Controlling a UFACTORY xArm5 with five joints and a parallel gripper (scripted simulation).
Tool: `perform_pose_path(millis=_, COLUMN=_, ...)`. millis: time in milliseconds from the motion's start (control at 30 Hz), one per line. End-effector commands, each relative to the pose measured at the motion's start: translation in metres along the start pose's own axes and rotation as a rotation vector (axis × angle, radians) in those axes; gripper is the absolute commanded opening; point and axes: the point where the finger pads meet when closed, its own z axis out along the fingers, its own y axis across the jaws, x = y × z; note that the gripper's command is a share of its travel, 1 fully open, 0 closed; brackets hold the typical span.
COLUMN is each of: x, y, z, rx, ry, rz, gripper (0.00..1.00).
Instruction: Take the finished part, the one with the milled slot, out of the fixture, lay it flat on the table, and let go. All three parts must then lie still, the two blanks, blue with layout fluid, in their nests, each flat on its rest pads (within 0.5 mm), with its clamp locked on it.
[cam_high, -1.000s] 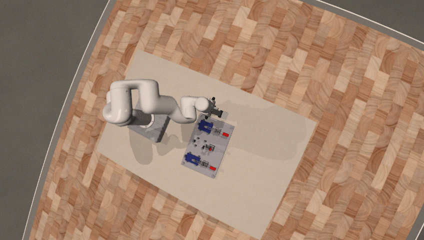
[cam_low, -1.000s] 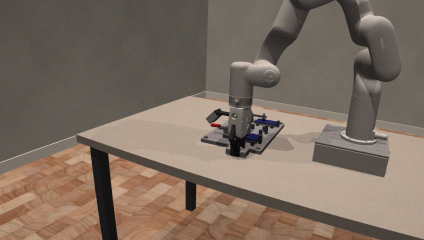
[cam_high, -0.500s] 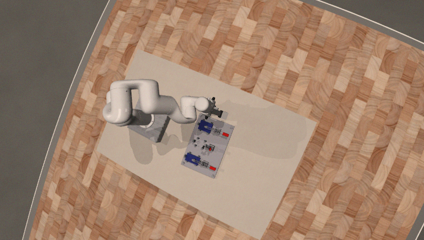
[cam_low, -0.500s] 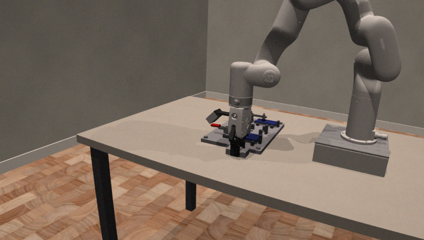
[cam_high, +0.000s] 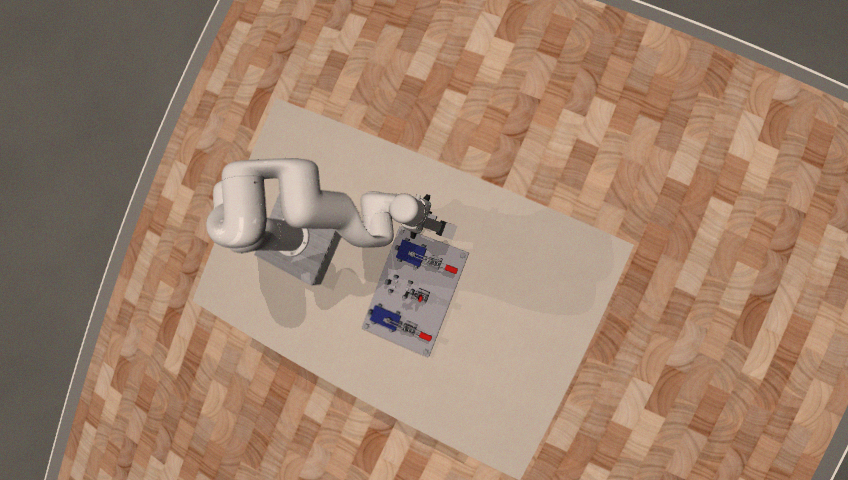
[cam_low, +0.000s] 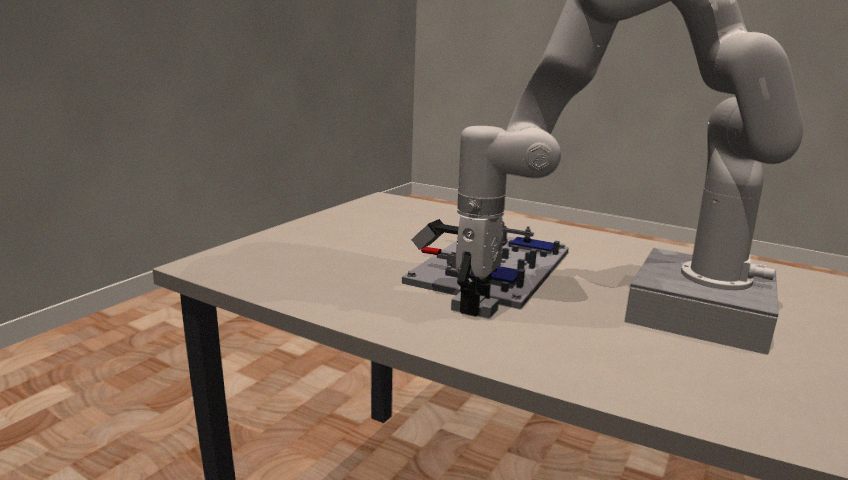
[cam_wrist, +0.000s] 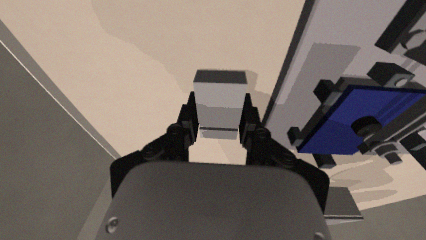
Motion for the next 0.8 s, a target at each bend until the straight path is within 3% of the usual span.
perform_pose_path(millis=0, x=0.0013, y=-0.0007, z=0.0002, rx=0.002, ry=0.003, rz=0.000, gripper=0.00)
perform_pose_path(millis=767, x=0.0013, y=-0.0007, z=0.0024, rx=0.002, ry=0.003, rz=0.000, gripper=0.00)
